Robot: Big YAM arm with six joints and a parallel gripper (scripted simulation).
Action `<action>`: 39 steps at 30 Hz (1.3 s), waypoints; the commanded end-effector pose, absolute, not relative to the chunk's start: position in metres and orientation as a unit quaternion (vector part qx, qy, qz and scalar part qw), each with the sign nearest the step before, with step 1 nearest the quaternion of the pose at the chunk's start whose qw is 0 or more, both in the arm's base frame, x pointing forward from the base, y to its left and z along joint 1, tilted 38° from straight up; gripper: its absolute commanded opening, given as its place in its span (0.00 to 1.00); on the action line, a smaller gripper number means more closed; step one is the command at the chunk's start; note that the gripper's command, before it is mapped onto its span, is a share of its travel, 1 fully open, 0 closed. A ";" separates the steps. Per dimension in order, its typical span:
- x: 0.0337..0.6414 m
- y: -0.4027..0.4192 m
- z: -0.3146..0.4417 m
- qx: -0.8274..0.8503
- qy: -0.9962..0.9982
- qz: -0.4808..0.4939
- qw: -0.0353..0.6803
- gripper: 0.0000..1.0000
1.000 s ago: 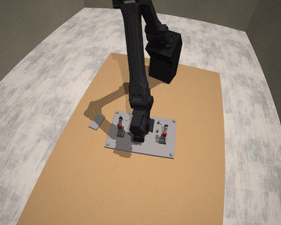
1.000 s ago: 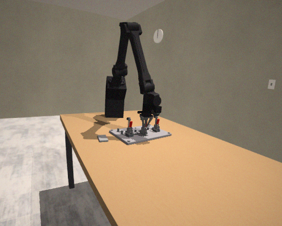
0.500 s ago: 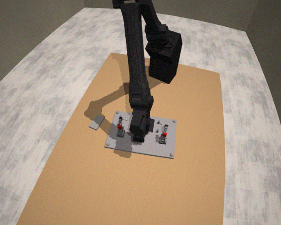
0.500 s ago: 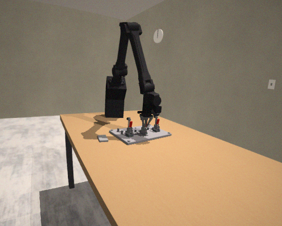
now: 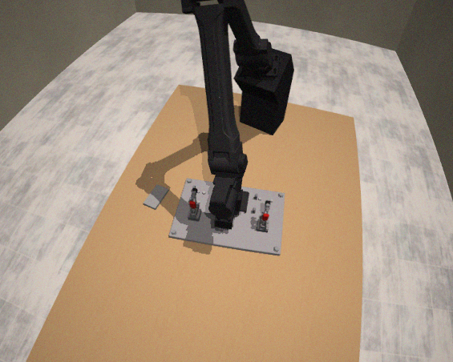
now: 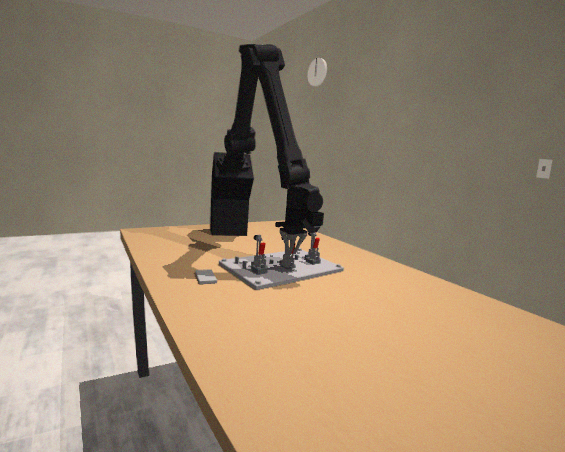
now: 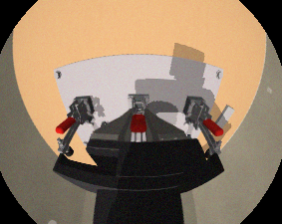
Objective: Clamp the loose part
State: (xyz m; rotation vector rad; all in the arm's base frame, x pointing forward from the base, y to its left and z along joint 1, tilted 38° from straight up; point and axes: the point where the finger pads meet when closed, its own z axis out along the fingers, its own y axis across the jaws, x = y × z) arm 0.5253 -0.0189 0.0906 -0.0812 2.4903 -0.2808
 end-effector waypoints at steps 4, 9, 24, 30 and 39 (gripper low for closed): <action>0.523 -0.025 0.089 -0.027 0.943 -0.108 0.315 0.00; 0.523 -0.022 0.088 -0.030 0.943 -0.107 0.315 0.45; 0.523 -0.022 0.088 -0.030 0.943 -0.107 0.315 0.45; 0.523 -0.022 0.088 -0.030 0.943 -0.107 0.315 0.45; 0.515 -0.014 0.100 -0.032 0.943 -0.104 0.315 0.45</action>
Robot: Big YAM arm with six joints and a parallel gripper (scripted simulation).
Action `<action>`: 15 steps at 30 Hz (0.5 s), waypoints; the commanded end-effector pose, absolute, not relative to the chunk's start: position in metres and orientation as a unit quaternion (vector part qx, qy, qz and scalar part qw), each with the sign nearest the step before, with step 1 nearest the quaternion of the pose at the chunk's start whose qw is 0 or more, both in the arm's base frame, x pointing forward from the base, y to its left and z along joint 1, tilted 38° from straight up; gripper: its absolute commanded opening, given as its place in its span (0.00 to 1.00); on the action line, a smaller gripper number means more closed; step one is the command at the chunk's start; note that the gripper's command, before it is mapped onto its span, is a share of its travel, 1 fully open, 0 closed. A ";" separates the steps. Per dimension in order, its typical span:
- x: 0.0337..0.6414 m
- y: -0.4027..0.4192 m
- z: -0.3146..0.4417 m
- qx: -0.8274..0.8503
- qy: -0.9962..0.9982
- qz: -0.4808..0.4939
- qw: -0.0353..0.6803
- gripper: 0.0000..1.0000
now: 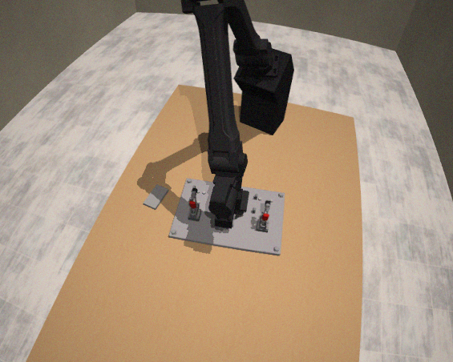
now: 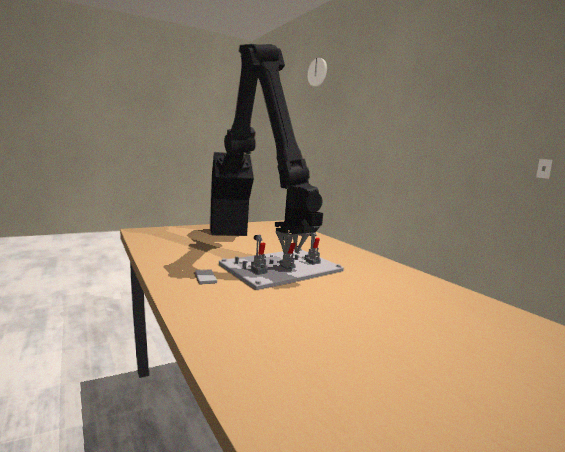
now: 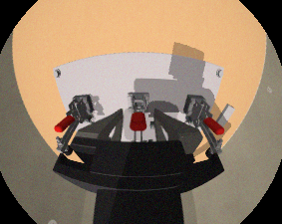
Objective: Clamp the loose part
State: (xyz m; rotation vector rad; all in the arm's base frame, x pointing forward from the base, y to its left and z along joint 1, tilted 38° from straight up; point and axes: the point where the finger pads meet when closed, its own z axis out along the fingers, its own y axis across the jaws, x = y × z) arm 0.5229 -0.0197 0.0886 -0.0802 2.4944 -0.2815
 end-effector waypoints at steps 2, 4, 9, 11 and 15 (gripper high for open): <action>0.515 -0.014 0.100 -0.032 0.943 -0.104 0.315 0.45; 0.512 -0.011 0.105 -0.031 0.943 -0.104 0.315 0.45; 0.500 -0.008 0.120 -0.031 0.943 -0.104 0.315 0.45; 0.495 -0.007 0.126 -0.031 0.943 -0.104 0.315 0.45; 0.487 -0.006 0.136 -0.029 0.943 -0.104 0.315 0.45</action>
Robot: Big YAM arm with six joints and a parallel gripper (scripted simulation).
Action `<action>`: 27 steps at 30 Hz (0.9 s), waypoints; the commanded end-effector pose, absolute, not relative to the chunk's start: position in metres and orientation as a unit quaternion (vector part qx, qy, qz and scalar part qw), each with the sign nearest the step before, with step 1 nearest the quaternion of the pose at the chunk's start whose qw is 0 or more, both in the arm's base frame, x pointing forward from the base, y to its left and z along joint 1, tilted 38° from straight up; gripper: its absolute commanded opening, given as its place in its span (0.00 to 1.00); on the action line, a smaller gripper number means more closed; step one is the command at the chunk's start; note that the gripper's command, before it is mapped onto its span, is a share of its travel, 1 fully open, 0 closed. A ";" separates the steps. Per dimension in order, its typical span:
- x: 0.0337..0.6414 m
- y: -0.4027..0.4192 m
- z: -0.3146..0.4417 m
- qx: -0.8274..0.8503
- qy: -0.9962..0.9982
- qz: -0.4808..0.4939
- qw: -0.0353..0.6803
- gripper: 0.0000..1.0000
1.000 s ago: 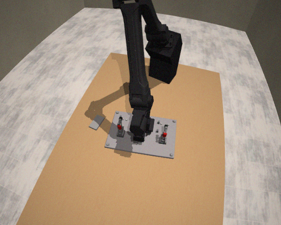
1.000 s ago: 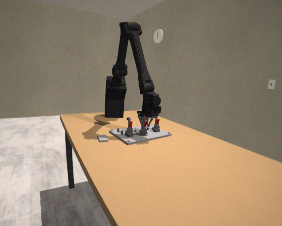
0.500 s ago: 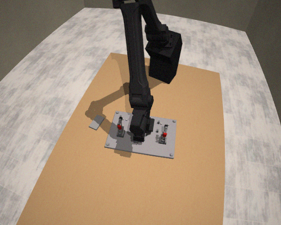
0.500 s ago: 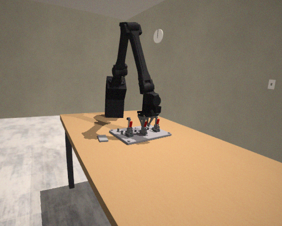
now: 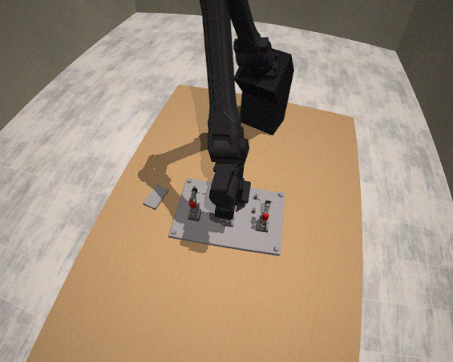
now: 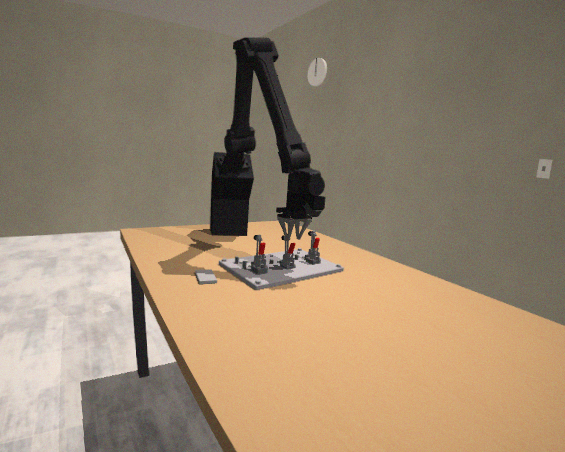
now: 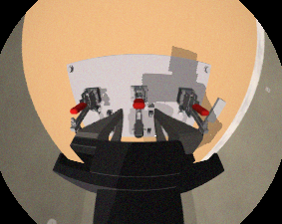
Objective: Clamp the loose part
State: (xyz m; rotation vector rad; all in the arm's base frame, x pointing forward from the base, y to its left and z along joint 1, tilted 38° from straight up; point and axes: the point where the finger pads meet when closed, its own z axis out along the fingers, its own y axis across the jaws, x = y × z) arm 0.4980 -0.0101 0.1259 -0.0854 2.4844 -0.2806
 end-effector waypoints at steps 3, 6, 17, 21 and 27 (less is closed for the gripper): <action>0.485 -0.006 0.139 -0.029 0.943 -0.104 0.315 0.45; 0.483 -0.004 0.129 -0.032 0.947 -0.104 0.303 0.45; 0.483 -0.007 0.134 -0.030 0.945 -0.105 0.307 0.45; 0.483 -0.007 0.134 -0.030 0.945 -0.105 0.307 0.45; 0.483 -0.007 0.134 -0.030 0.945 -0.105 0.307 0.45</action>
